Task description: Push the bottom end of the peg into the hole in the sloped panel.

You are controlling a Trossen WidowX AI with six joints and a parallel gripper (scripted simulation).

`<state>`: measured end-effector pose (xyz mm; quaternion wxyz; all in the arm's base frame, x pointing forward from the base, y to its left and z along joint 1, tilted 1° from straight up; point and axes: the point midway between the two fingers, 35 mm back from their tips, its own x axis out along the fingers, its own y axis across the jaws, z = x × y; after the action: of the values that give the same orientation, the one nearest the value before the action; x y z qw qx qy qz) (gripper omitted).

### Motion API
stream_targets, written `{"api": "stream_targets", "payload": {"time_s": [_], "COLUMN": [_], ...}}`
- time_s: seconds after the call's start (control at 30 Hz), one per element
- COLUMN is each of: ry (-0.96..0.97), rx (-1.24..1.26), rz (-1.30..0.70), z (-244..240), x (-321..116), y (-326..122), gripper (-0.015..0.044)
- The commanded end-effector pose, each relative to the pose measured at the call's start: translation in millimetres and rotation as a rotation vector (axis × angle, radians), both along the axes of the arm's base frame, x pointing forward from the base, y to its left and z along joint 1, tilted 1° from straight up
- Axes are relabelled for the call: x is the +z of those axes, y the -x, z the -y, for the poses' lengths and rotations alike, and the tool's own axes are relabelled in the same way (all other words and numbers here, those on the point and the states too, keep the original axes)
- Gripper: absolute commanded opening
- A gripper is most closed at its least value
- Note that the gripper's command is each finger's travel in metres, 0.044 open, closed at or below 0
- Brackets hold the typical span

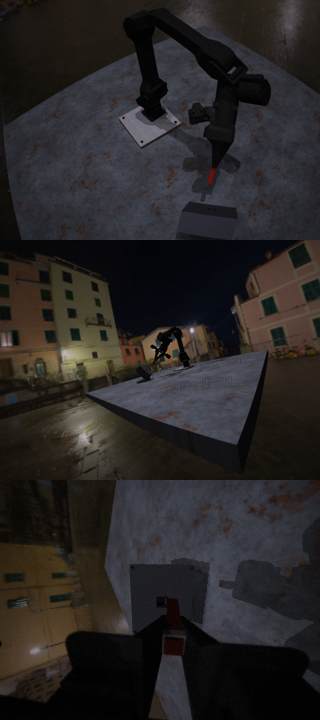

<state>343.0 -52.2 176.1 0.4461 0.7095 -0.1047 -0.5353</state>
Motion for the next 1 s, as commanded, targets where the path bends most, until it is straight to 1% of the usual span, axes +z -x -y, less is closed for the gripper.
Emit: {"api": "stream_targets", "payload": {"time_s": [0.0, 0.23, 0.97], "ry": [0.023, 0.047, 0.083], "rx": [0.005, 0.017, 0.037], "rz": [0.017, 0.038, 0.075], "z": [-4.0, -8.9, 3.9], "x": [0.4, 2.3, -10.6], "y": [0.5, -0.5, -19.3], "gripper": [0.0, 0.0, 0.0]}}
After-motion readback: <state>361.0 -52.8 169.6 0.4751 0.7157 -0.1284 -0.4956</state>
